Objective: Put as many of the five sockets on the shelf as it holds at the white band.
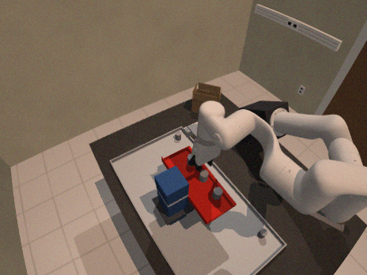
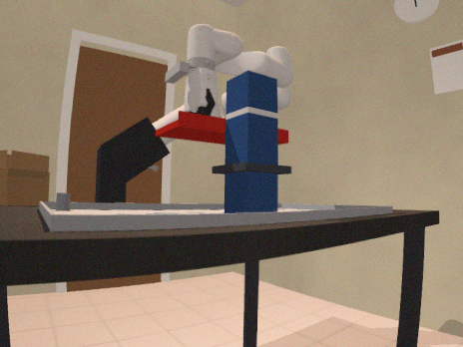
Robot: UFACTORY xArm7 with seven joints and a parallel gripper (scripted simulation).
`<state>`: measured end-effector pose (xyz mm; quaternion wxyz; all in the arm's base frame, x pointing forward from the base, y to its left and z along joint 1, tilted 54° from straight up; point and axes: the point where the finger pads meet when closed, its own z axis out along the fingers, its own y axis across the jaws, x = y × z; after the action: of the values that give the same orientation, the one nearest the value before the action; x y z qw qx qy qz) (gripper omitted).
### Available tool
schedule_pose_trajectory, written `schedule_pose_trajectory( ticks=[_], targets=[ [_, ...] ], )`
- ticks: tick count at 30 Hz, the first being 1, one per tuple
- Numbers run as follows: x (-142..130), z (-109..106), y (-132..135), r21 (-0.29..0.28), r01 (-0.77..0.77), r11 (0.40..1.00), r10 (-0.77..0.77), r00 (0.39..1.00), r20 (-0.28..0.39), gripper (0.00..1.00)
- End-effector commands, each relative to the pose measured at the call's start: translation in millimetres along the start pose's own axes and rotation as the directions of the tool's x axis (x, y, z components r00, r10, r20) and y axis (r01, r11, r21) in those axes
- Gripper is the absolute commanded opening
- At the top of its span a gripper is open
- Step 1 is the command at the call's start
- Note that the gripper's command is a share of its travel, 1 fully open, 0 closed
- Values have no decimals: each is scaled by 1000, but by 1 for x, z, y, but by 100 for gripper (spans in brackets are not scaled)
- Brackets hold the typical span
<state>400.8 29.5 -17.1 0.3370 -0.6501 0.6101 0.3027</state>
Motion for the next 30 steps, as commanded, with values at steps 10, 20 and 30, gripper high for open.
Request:
schedule_pose_trajectory(
  ticks=[10, 20, 30],
  targets=[
    [1, -17, -1, 4, 0, 1000, 0, 1000, -3, 47],
    [1, -40, -1, 4, 0, 1000, 0, 1000, -3, 47],
    [1, -62, -1, 4, 0, 1000, 0, 1000, -3, 47]
  ],
)
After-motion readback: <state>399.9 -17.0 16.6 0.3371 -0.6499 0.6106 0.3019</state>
